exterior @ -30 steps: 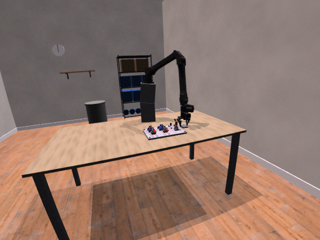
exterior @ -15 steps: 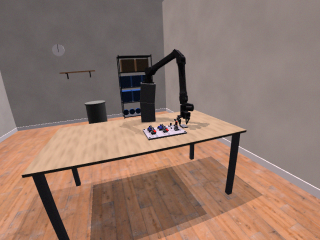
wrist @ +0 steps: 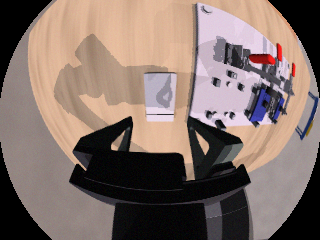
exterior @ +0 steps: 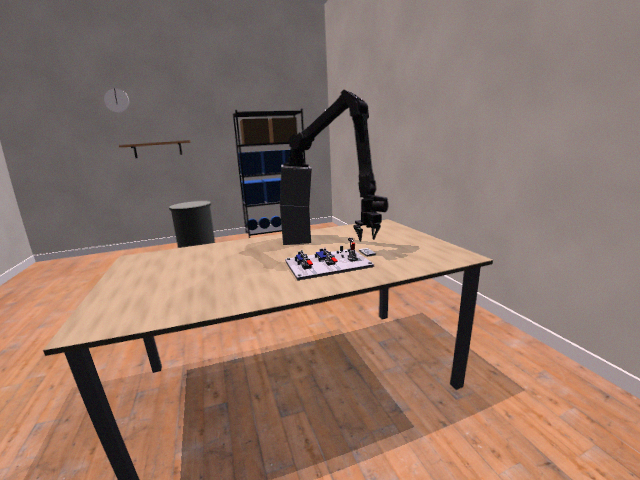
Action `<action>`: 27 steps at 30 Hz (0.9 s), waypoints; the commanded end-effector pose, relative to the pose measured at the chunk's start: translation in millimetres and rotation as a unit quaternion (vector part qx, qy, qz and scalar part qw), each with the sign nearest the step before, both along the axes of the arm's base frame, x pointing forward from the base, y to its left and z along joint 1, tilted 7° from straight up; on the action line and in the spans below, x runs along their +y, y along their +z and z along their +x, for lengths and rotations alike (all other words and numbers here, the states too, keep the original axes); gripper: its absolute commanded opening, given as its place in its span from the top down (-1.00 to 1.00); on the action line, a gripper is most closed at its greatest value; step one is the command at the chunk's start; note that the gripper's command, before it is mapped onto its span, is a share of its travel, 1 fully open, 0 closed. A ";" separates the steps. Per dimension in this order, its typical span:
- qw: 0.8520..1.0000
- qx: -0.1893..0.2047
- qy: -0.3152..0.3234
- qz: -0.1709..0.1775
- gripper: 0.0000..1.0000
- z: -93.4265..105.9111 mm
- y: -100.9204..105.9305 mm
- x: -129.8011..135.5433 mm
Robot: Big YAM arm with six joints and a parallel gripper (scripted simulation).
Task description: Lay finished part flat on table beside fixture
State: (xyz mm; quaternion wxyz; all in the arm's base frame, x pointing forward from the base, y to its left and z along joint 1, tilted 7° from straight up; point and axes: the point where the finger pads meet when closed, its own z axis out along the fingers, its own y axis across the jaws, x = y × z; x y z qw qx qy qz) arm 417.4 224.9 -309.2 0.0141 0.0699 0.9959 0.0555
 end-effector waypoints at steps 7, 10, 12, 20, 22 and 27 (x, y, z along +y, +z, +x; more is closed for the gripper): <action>1.000 -0.007 0.001 0.003 -0.49 8.1 35.3 -4.6; 1.000 -0.007 0.000 0.003 -0.49 8.2 42.3 -6.5; 1.000 -0.007 -0.001 0.003 -0.49 8.0 45.7 -7.0; 1.000 -0.006 0.000 0.003 -0.49 6.4 44.9 -6.3; 1.000 -0.007 0.000 0.003 -0.49 7.3 45.9 -6.9; 1.000 -0.008 -0.001 0.004 -0.49 9.0 48.7 -7.5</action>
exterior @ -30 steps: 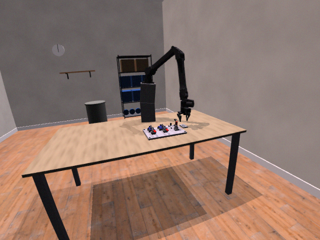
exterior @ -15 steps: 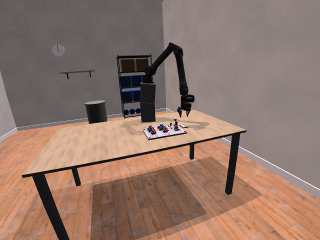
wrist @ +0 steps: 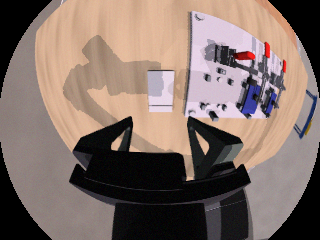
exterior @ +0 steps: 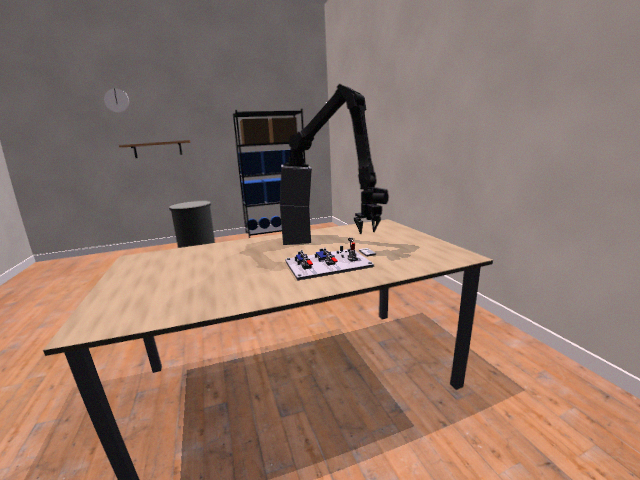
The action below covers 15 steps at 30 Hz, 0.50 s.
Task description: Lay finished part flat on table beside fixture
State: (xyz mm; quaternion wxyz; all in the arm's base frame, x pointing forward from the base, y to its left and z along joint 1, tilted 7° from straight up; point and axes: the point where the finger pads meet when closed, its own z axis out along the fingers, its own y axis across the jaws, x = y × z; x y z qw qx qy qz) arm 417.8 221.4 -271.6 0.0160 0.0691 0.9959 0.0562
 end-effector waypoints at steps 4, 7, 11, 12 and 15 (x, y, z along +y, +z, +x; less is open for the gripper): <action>1.000 -0.006 -0.001 0.004 -0.49 8.7 11.6 -4.0; 1.000 -0.003 0.000 0.003 -0.49 5.9 9.9 -3.9; 1.000 -0.005 -0.001 0.004 -0.49 7.6 11.5 -4.3; 1.000 -0.005 -0.001 0.004 -0.49 7.3 11.3 -4.8; 1.000 -0.004 -0.002 0.003 -0.49 6.4 10.3 -5.4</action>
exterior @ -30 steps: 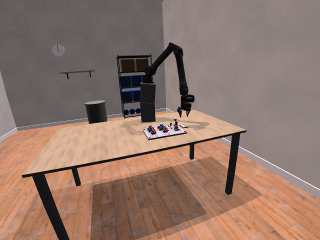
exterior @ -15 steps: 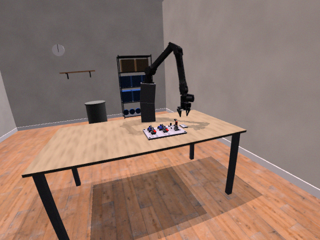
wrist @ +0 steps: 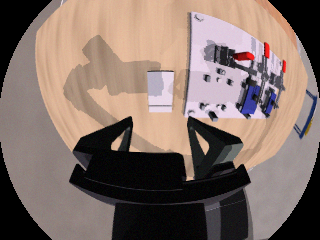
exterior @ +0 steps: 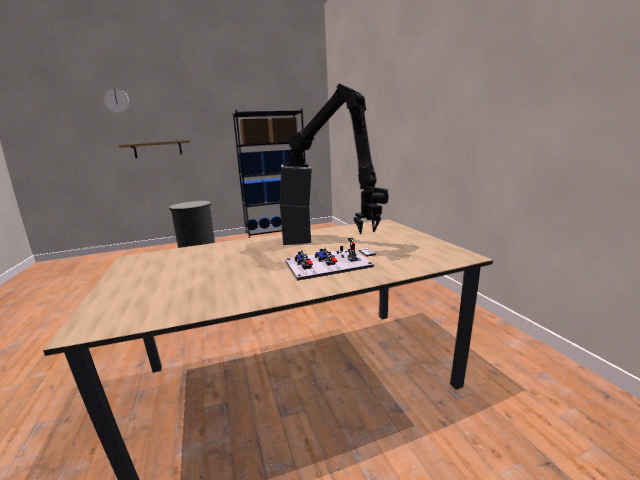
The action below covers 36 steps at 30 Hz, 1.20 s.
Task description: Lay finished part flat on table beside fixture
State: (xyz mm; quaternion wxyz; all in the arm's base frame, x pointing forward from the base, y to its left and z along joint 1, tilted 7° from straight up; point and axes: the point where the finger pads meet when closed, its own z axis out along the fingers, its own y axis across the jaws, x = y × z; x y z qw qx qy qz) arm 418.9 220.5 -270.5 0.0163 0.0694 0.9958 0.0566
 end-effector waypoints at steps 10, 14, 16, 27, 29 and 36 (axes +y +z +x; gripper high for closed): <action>1.000 -0.006 -0.001 0.005 -0.49 8.6 10.5 -3.1; 1.000 -0.007 -0.001 0.005 -0.49 9.4 11.2 -2.8; 1.000 -0.007 -0.001 0.005 -0.49 9.4 11.2 -2.8; 1.000 -0.006 -0.001 0.005 -0.49 8.0 14.2 -3.9; 1.000 -0.005 -0.001 0.004 -0.49 7.3 15.9 -4.7; 1.000 -0.005 0.000 0.004 -0.49 6.4 25.2 -5.4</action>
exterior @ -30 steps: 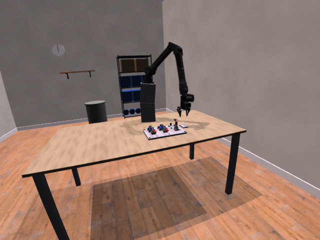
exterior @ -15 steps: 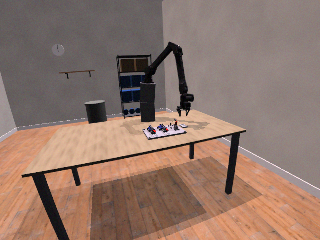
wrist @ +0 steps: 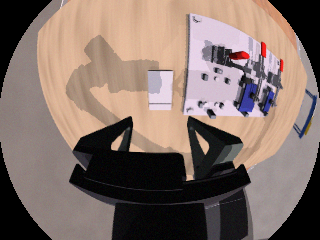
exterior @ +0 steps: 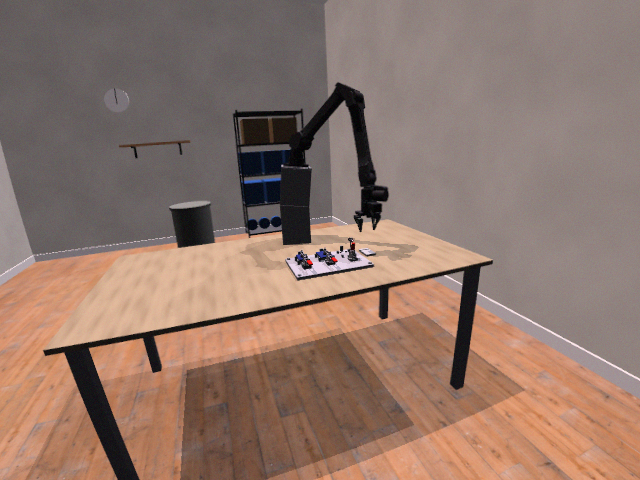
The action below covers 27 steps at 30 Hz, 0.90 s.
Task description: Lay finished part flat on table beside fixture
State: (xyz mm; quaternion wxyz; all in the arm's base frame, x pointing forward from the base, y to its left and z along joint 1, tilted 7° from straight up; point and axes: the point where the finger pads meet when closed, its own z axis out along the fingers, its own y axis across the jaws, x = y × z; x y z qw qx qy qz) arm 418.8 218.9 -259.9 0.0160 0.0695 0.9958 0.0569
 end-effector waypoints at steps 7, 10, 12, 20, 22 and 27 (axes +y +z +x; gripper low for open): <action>1.000 -0.005 -0.001 0.004 -0.49 5.2 38.3 -7.2; 1.000 -0.005 -0.001 0.004 -0.49 4.4 50.7 -8.8; 1.000 -0.005 -0.001 0.004 -0.49 3.9 59.1 -9.8; 1.000 -0.005 -0.001 0.003 -0.49 2.4 82.2 -12.7; 1.000 -0.005 -0.001 0.003 -0.49 2.0 88.4 -13.4; 1.000 -0.006 0.000 0.004 -0.49 2.1 99.7 -13.0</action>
